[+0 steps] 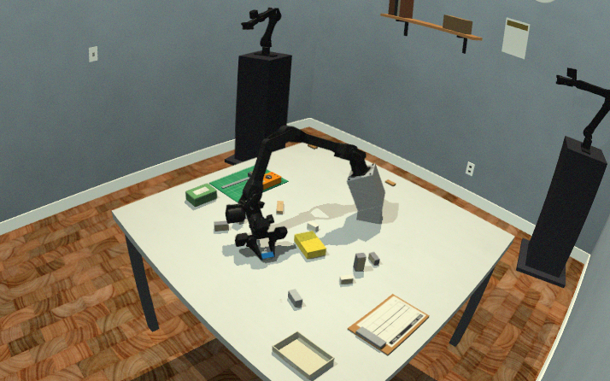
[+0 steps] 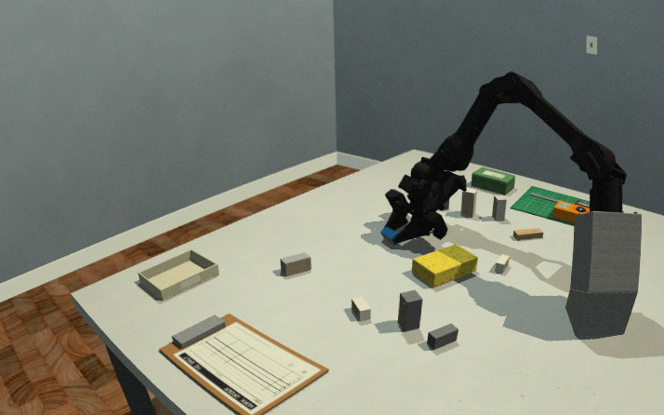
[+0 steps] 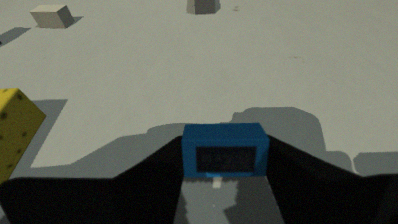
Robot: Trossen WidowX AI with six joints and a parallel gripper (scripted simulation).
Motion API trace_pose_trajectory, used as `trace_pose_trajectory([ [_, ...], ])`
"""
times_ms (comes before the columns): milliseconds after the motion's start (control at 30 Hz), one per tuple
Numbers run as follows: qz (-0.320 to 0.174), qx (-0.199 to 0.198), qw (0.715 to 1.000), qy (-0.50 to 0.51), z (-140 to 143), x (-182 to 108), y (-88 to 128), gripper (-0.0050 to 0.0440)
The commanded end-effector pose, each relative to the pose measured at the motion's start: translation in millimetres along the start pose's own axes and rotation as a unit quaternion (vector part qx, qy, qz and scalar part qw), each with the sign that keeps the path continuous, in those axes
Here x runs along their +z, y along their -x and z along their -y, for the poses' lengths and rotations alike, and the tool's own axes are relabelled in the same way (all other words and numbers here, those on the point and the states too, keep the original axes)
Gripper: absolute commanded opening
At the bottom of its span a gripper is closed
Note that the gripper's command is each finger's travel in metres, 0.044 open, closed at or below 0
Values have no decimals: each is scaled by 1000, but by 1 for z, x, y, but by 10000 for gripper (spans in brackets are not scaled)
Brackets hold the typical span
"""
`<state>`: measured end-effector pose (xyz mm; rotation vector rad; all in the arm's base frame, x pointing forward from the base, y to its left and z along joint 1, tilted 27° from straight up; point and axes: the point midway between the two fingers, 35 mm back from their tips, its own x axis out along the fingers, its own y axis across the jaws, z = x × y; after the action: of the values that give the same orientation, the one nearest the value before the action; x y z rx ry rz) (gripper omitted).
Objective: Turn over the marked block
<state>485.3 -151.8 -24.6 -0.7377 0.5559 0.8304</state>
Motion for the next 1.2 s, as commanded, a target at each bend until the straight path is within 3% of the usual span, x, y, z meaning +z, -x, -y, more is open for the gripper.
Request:
trace_pose_trajectory([
  [0, 1, -9, 1000, 8, 8, 2, 4, 211],
  [633, 1, -9, 1000, 8, 7, 2, 4, 223],
  [667, 1, -9, 1000, 8, 7, 2, 4, 440],
  [1167, 1, -9, 1000, 8, 7, 2, 4, 440],
])
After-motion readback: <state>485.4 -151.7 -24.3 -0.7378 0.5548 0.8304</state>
